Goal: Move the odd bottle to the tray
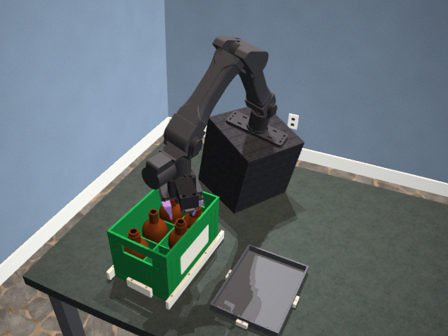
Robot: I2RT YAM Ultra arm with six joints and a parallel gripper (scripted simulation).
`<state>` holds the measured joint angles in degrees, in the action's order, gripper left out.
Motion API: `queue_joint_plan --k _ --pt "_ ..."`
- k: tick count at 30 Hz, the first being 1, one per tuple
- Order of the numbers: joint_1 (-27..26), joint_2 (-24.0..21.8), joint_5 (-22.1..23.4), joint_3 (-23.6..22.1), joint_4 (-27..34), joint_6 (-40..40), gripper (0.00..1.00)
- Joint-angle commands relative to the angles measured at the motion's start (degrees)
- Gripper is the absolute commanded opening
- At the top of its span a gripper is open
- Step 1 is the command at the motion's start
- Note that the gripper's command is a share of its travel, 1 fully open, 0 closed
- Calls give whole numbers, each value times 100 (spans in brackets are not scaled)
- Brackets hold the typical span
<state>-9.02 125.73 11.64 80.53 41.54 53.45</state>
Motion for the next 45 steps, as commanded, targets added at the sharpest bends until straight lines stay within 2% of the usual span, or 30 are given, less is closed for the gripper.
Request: queue_joint_plan --k 1,31,35,45 --pt "-4 -101 15 240 82 -38 61" --pt "-4 -88 15 244 83 -38 61" --pt "3 70 14 294 102 -43 61" --pt "16 77 13 425 162 -44 61"
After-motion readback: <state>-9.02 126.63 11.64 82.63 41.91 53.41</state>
